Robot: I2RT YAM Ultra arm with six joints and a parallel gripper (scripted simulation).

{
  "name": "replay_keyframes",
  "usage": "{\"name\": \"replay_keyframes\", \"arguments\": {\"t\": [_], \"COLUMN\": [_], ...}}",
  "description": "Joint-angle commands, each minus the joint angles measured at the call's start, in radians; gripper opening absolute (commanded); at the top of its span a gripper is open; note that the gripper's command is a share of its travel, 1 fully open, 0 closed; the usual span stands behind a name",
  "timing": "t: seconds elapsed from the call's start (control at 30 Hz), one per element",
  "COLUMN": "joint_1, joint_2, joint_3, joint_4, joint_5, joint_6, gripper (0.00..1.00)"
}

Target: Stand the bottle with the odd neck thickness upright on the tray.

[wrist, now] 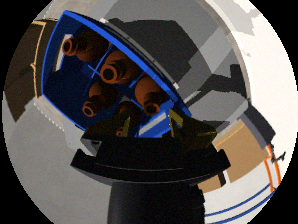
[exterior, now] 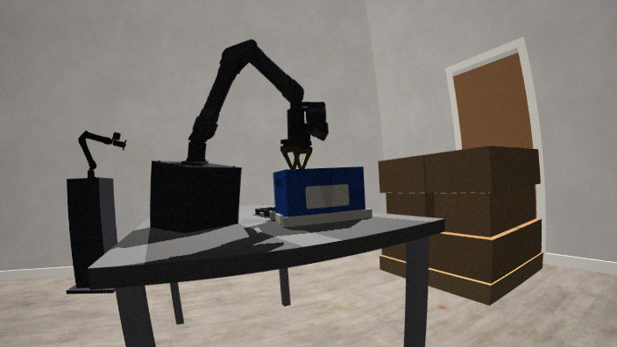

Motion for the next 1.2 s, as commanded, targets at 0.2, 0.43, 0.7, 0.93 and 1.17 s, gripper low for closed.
{"name": "replay_keyframes", "arguments": {"t": [0.2,0.43,0.7,0.93,1.17], "joint_1": [-0.010,-0.012,-0.017,-0.017,-0.017], "joint_2": [0.007,0.028,0.053,0.041,0.050], "joint_3": [-0.024,-0.035,-0.041,-0.042,-0.050], "joint_4": [0.049,0.077,0.103,0.114,0.120], "joint_5": [-0.001,-0.001,-0.002,0.000,0.005], "joint_6": [-0.008,-0.010,-0.012,-0.013,-0.014], "gripper": [0.61,0.61,0.61,0.61,0.61]}}
